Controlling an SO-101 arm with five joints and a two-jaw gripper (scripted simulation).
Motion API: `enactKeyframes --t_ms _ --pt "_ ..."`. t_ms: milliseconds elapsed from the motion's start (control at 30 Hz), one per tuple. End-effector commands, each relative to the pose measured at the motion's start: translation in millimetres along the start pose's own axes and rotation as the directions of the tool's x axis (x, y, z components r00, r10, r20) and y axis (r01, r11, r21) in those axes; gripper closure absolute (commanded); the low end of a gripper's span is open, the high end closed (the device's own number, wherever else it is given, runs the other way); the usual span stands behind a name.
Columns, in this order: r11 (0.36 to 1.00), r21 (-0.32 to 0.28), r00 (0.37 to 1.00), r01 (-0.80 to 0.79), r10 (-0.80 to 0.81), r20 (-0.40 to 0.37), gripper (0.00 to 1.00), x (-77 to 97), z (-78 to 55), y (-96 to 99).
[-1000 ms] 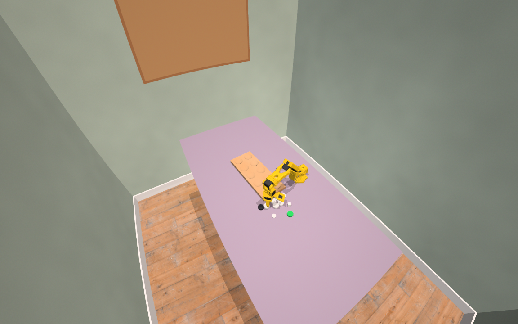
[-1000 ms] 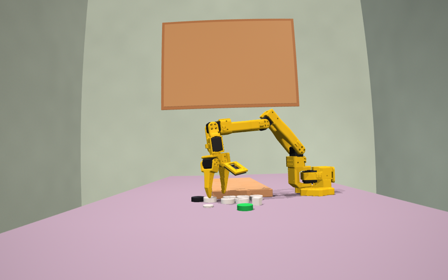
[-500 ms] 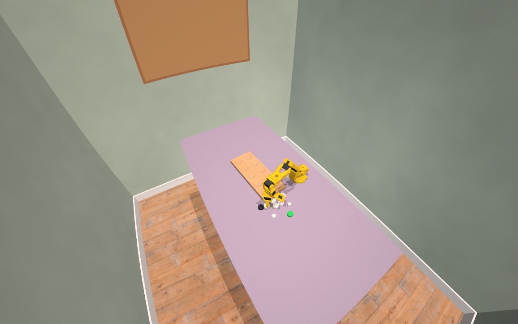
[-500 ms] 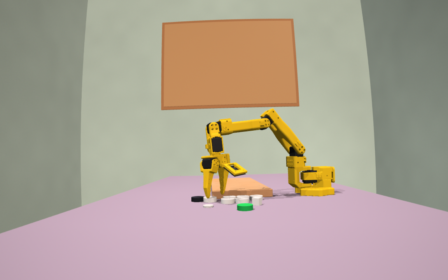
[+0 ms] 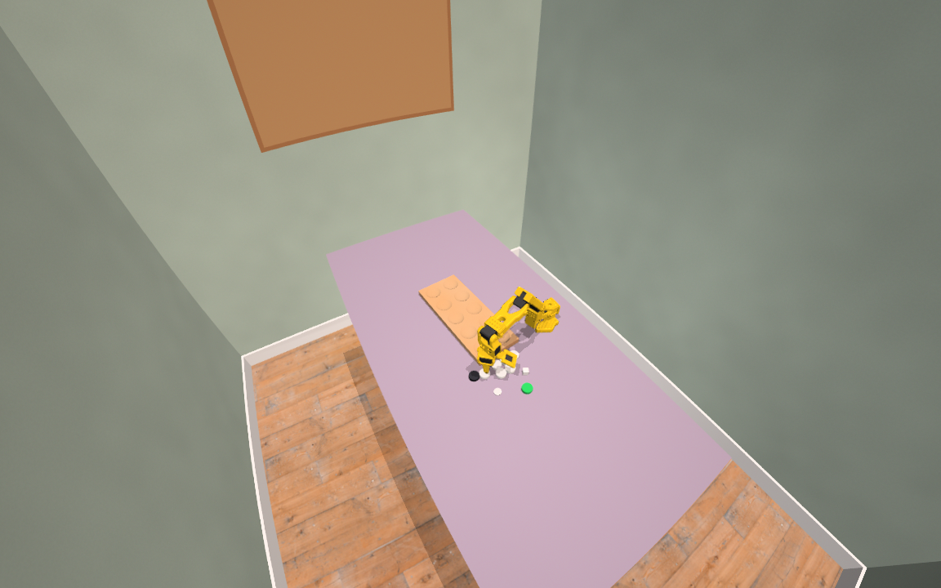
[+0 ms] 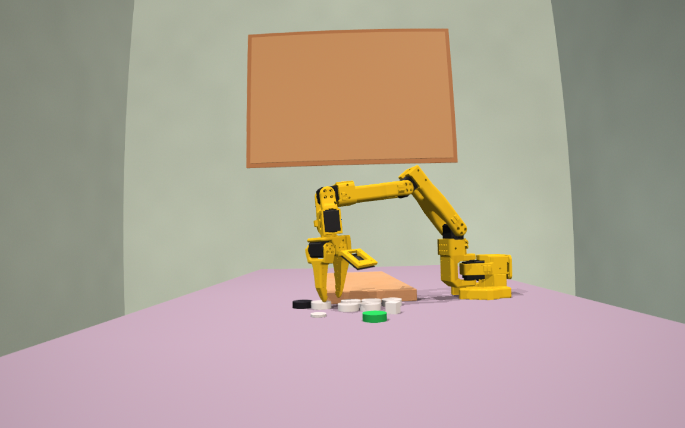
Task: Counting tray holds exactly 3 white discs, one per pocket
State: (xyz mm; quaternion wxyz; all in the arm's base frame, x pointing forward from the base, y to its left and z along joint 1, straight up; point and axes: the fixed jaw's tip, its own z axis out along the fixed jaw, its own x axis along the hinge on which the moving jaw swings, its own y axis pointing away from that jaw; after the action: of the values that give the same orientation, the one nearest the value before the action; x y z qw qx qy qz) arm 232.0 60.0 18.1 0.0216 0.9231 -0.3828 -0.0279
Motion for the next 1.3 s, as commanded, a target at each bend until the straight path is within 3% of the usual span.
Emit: enactKeyframes --t_ms 0,333,1267 --pt "1.000 0.022 1.000 -0.007 0.007 -0.012 0.88 1.8 -6.2 -1.0" --pt "1.000 0.022 1.000 -0.007 0.007 -0.012 0.99 1.8 -6.2 -1.0" --pt "1.000 0.023 1.000 -0.007 0.007 -0.013 1.00 1.8 -7.3 -1.1"
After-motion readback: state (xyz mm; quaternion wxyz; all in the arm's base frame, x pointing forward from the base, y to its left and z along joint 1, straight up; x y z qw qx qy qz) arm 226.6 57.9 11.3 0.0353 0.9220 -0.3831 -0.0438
